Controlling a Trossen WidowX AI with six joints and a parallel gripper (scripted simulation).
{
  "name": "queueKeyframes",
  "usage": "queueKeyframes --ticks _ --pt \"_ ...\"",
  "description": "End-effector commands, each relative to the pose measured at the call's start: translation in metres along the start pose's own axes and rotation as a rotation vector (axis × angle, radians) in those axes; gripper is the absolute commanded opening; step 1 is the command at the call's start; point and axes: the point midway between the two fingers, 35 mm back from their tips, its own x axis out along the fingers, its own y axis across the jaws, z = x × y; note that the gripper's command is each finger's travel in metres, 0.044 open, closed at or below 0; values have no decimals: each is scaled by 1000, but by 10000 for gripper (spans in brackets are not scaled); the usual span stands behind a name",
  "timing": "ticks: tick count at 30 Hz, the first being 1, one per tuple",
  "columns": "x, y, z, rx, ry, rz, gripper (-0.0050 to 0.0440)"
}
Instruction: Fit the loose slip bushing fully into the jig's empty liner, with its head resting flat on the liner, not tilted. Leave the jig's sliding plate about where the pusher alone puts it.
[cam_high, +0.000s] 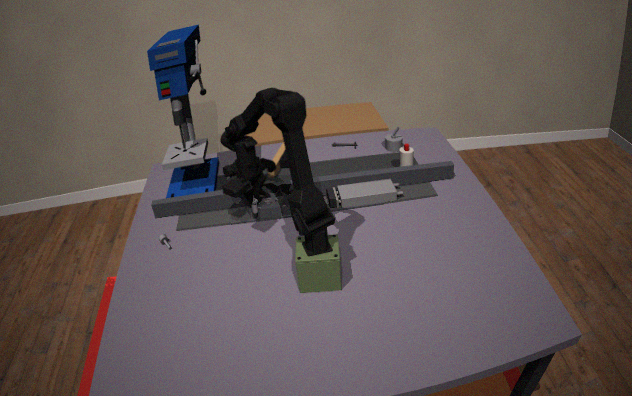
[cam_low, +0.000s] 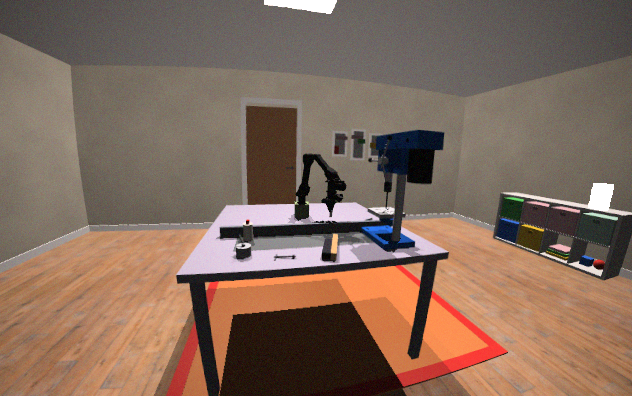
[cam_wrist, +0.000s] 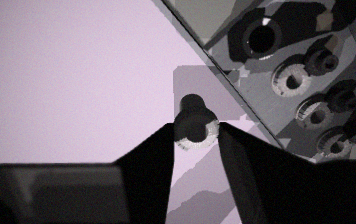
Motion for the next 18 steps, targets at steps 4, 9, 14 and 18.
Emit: queueKeyframes --ticks 4,9,14,18 --pt "-4 -1 5 -257 -14 -5 -50" --pt "-4 -1 5 -431 -14 -6 -50" --pt "-4 -1 5 -535 -14 -7 -50" --pt "-4 -1 5 -674 -13 -8 -50"
